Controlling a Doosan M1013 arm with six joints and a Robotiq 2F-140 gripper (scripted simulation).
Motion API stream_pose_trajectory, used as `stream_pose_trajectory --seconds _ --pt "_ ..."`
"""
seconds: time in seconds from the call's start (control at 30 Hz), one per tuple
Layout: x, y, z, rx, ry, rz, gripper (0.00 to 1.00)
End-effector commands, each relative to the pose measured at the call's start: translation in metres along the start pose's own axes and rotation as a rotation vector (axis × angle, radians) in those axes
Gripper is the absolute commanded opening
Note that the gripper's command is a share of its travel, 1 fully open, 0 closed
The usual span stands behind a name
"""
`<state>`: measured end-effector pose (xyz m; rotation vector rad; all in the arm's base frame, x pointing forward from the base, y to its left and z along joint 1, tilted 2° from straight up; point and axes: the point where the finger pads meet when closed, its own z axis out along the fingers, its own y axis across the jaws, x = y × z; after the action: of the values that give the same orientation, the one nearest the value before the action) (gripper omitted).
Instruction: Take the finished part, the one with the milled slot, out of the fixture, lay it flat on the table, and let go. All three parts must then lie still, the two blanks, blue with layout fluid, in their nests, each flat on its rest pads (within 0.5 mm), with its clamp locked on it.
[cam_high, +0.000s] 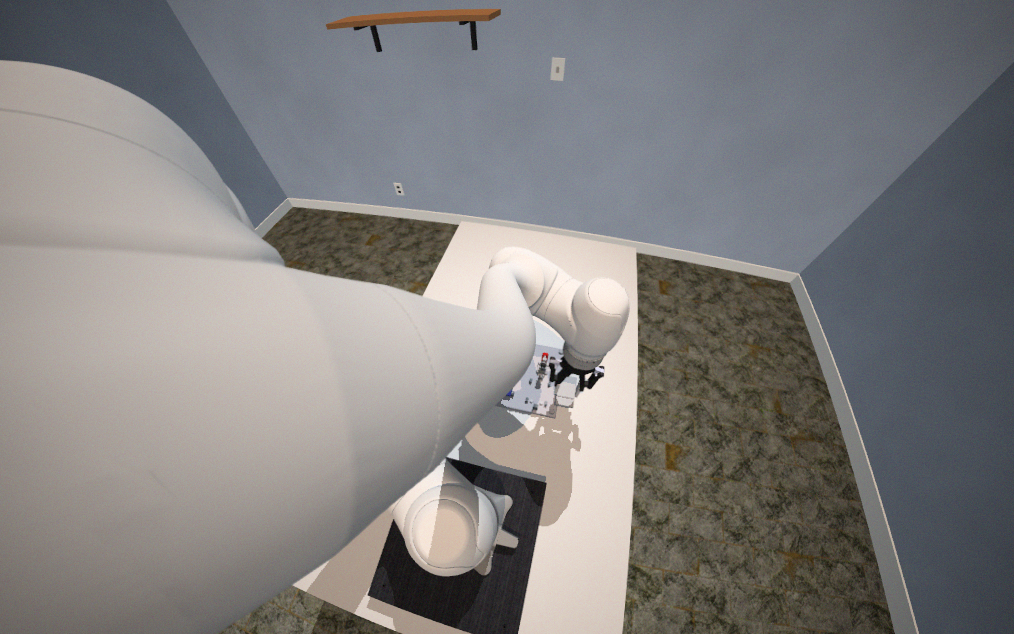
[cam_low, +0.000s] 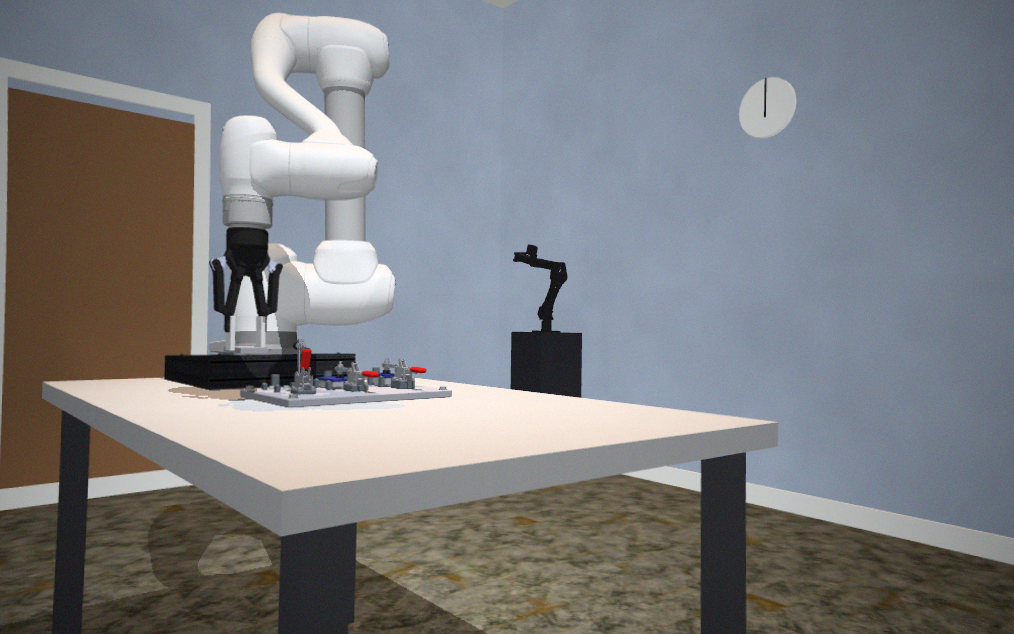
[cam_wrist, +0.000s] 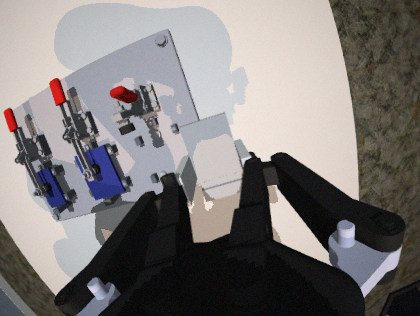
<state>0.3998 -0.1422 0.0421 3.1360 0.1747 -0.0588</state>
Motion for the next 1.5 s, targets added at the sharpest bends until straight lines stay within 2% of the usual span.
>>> stream_pose_trajectory --seconds 0.0,0.7,1.47 --pt "0.0 0.006 0.0 0.0 0.0 0.0 0.0" --pt "0.0 0.038 0.0 0.0 0.0 0.0 0.0" --pt "0.0 0.043 0.0 0.0 0.0 0.0 0.0"
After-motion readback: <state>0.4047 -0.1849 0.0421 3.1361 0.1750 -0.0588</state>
